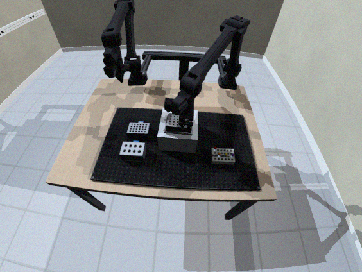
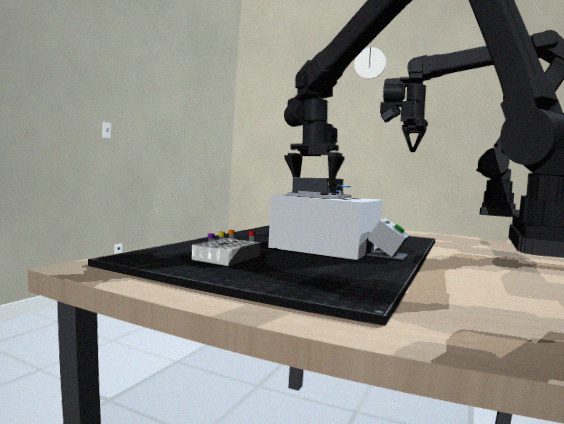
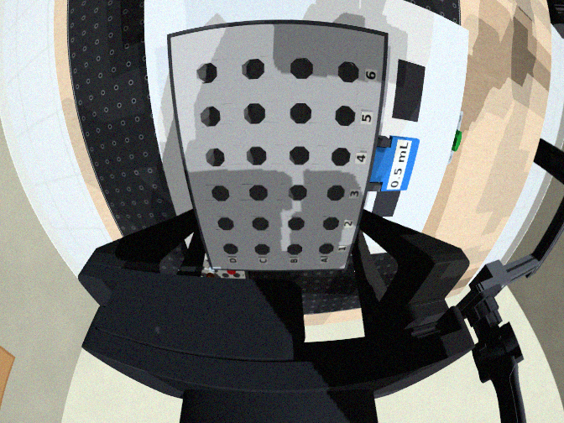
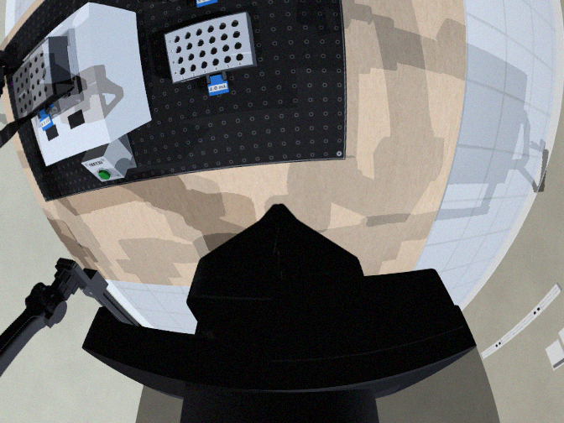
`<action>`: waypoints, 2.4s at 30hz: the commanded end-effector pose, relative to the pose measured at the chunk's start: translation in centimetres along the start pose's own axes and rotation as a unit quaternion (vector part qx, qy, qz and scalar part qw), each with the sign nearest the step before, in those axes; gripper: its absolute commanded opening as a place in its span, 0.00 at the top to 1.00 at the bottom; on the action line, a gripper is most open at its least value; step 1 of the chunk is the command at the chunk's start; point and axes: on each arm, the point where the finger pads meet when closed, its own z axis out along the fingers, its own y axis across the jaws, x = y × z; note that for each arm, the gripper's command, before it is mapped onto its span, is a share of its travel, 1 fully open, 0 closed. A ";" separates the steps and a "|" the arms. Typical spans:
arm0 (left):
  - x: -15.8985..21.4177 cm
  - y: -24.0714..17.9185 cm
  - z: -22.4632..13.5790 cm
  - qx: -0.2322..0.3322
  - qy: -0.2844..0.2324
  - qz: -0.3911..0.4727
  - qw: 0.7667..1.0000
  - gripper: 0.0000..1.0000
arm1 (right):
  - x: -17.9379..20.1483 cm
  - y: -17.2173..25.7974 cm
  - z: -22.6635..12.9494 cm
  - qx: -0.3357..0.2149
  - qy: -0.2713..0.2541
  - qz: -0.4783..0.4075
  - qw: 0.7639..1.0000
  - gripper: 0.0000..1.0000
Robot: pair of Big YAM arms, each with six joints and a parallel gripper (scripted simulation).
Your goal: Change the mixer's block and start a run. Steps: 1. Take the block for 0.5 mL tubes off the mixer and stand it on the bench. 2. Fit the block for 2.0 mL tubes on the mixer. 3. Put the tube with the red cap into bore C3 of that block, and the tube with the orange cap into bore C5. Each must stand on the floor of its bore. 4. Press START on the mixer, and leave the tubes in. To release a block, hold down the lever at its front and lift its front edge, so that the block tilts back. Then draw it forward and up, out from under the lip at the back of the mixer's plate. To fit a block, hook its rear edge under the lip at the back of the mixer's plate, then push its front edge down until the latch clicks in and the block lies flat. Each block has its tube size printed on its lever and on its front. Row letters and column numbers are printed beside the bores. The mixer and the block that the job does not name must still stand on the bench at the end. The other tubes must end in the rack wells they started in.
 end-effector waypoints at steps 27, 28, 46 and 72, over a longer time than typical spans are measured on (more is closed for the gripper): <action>-0.4 0.1 -1.6 0.014 -0.002 0.002 1.000 1.00 | -0.7 -3.3 -0.2 -0.002 -0.012 -0.046 0.999 1.00; -0.5 0.0 -1.7 0.011 -0.002 0.004 1.000 1.00 | -0.9 -3.3 -0.5 0.000 -0.015 -0.045 0.999 1.00; -0.9 -0.4 -1.5 0.028 -0.003 0.011 1.000 1.00 | -2.8 -3.8 -2.1 0.003 -0.033 -0.035 0.999 1.00; -0.4 1.8 -1.6 0.003 -0.009 0.005 1.000 1.00 | -2.3 -3.5 -1.5 0.002 -0.026 -0.041 0.999 1.00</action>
